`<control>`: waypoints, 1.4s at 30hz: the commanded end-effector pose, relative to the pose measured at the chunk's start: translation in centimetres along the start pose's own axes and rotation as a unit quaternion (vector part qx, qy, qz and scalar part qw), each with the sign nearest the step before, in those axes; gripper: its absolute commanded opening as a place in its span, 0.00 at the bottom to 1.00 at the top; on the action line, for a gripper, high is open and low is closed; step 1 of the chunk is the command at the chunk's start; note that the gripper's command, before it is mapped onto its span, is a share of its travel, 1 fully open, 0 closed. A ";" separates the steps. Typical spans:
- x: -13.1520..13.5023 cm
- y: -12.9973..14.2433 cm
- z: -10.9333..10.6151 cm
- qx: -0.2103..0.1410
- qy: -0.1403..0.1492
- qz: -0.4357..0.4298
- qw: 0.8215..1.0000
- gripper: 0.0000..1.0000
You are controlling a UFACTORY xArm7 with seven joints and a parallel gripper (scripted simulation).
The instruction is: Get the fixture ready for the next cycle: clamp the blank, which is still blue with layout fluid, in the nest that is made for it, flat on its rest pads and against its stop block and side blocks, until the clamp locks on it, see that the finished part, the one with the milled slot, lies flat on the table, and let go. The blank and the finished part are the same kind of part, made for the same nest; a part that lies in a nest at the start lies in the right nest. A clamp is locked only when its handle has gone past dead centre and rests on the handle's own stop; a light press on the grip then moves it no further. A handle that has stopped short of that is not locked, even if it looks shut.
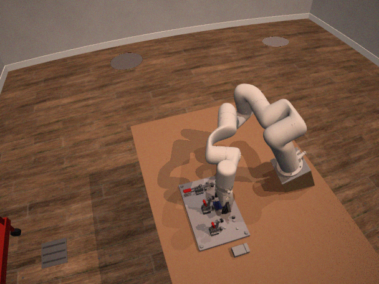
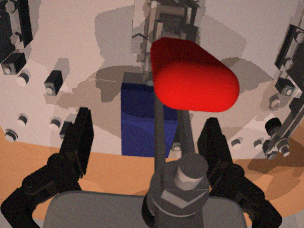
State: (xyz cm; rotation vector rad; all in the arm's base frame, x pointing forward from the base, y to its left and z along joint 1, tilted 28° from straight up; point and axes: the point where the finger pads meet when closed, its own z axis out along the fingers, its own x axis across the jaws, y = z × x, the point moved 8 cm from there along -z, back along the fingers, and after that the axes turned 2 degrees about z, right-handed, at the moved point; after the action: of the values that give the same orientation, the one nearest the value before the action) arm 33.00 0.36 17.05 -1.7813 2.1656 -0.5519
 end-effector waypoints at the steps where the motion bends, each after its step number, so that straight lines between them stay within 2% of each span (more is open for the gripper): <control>1: 0.0 0.0 -1.3 0.001 0.000 0.000 1.000 0.99; 15: 0.0 0.0 -5.4 0.001 0.000 0.000 1.000 0.99; 28: 0.0 0.0 -5.6 0.001 0.000 0.000 1.000 0.99; 29: 0.0 0.0 -5.6 0.001 0.000 0.000 1.000 0.00; 42: 0.0 0.0 -5.6 0.001 0.000 0.000 1.000 0.00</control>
State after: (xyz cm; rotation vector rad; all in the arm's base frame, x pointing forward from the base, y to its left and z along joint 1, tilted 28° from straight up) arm 30.48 1.00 22.00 -1.7818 2.1642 -0.5524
